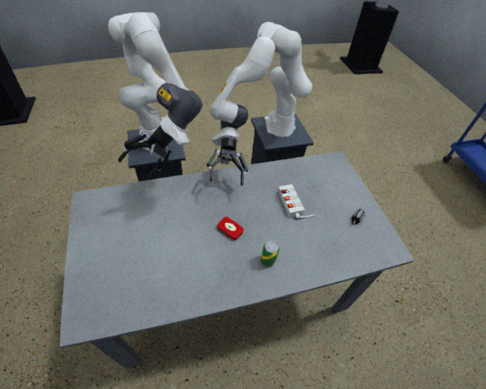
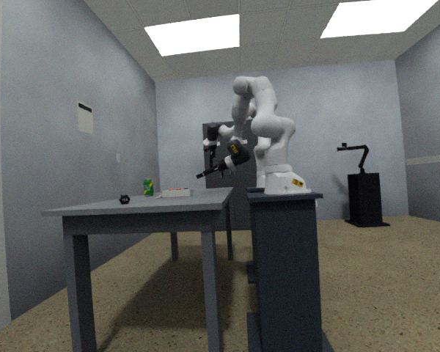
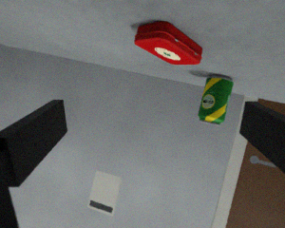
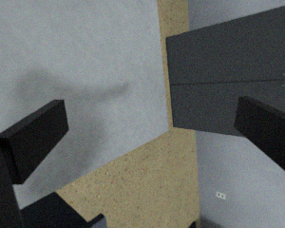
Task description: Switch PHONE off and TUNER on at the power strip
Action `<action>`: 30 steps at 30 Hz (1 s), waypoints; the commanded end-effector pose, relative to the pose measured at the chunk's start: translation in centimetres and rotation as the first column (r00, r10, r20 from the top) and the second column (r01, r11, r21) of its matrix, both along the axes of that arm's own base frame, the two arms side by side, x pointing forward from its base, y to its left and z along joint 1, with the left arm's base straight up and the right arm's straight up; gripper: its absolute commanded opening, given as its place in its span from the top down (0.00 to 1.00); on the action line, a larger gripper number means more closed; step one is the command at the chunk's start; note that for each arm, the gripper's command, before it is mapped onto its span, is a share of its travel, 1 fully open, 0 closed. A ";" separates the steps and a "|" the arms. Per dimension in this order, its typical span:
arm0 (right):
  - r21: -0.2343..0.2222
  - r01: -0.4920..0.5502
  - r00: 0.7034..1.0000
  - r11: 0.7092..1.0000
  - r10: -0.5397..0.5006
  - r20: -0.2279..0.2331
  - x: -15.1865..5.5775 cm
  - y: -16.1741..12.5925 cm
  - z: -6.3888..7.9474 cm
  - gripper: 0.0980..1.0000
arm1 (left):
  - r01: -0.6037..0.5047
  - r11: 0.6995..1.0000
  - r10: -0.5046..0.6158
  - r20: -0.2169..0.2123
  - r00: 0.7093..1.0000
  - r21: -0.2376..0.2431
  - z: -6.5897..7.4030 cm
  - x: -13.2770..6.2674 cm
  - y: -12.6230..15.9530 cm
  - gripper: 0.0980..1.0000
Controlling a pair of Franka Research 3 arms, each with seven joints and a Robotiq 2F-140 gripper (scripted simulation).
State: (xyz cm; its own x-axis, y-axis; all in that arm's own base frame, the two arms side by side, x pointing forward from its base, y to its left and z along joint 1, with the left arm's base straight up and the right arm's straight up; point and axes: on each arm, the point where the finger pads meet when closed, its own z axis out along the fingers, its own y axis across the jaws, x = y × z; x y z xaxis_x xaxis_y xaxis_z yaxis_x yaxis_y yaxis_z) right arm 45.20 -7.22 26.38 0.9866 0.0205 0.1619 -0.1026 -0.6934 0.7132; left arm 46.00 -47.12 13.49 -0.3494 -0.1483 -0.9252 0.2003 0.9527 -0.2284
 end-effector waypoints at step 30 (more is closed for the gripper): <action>0.039 0.135 0.991 0.990 -0.135 0.011 -0.4 -3.7 0.6 0.00 | -0.371 0.927 0.374 -0.103 0.922 0.049 -0.1 5.6 11.1 0.00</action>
State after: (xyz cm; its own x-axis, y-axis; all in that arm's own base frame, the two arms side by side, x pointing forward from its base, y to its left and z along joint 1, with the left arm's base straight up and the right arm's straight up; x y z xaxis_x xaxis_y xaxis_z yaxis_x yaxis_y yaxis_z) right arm 45.26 -9.34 26.86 0.9834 -0.0559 0.1724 -0.1616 -0.7011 0.6946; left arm 50.96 -38.65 13.74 -0.3508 -0.2838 -0.8924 -0.1071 0.9589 -0.2628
